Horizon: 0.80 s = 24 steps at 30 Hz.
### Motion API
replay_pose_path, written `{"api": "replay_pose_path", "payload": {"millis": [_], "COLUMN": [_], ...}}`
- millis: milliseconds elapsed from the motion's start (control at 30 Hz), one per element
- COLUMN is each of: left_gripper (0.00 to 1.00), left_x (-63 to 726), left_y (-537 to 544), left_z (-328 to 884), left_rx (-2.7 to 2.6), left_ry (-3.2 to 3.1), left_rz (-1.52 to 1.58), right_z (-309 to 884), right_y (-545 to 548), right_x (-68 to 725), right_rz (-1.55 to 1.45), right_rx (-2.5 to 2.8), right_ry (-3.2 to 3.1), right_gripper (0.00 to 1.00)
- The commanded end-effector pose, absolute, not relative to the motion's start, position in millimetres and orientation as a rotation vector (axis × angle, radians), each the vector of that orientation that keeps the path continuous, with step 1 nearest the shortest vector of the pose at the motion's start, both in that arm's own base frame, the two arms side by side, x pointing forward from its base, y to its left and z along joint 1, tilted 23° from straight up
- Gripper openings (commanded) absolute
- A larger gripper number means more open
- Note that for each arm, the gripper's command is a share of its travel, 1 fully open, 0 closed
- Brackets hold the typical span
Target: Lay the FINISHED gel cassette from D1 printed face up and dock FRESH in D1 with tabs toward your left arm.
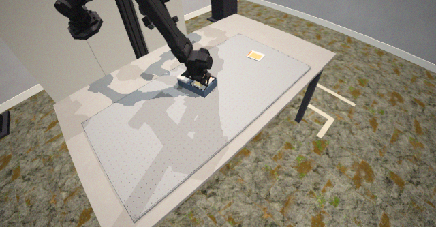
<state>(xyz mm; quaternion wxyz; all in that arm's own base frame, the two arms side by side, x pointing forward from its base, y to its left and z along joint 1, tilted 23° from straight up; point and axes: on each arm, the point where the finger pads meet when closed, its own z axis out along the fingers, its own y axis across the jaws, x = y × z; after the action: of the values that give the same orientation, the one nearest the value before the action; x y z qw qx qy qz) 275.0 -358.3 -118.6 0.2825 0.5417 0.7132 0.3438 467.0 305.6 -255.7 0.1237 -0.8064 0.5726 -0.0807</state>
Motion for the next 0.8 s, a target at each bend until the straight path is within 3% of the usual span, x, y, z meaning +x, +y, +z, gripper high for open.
{"api": "replay_pose_path", "payload": {"millis": [0,767], "left_gripper": [0.0,0.0], "left_x": [267,263], "left_y": [-360,-347], "left_z": [-114,-95], "left_rx": [1.452,1.363], "left_ry": [1.901,1.992], "left_rz": [0.915,0.88], "right_z": [-252,-252], "right_y": [310,310], "right_x": [468,468], "right_rz": [-0.232,-0.232], "right_rx": [-2.346,-2.346], "right_ry": [1.66,1.66], "right_gripper": [0.0,0.0]}}
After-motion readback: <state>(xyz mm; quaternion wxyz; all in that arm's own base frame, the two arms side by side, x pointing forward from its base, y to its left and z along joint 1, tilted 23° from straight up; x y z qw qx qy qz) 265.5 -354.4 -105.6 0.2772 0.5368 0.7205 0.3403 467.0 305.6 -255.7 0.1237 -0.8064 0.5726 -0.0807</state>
